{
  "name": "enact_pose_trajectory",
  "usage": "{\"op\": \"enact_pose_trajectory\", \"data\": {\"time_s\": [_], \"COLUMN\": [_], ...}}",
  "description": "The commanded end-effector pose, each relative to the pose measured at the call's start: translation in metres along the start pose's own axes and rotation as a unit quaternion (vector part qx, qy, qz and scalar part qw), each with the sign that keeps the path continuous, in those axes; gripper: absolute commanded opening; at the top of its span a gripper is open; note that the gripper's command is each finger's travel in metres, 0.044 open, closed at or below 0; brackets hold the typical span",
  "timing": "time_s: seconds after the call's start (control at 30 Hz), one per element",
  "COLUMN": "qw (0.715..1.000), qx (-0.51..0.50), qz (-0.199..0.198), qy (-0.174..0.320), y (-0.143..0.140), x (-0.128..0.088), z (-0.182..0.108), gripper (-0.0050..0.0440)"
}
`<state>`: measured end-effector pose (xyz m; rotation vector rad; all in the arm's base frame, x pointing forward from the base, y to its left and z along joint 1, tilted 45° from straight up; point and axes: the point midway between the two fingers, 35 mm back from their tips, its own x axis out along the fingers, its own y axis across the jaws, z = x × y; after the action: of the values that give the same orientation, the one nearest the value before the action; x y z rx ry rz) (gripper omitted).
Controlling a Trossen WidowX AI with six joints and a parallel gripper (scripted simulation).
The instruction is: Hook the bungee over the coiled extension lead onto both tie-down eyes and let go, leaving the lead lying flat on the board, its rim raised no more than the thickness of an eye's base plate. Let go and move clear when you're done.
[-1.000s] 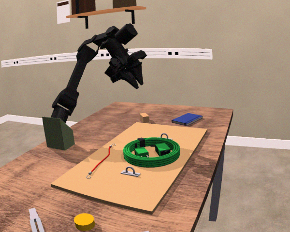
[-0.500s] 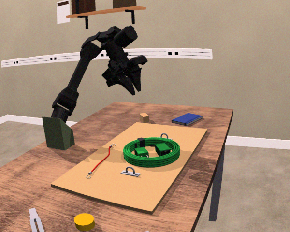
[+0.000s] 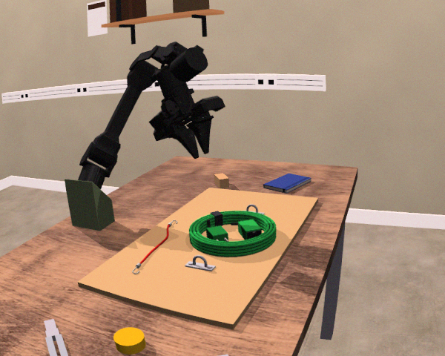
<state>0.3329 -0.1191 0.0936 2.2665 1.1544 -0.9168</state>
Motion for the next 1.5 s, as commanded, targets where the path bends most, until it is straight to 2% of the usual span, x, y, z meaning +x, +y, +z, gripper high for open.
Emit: {"op": "enact_pose_trajectory", "data": {"time_s": [0.0,0.97,1.47], "qw": [1.000,0.991,0.978], "qx": [-0.016,-0.096,-0.145], "qz": [-0.007,-0.095,-0.151], "qy": [-0.008,-0.022,-0.008], "y": [0.006,0.001,-0.016], "x": [0.003,0.045,0.072], "z": [0.011,0.095,0.144], "gripper": [0.0150,0.0150,0.0150]}}
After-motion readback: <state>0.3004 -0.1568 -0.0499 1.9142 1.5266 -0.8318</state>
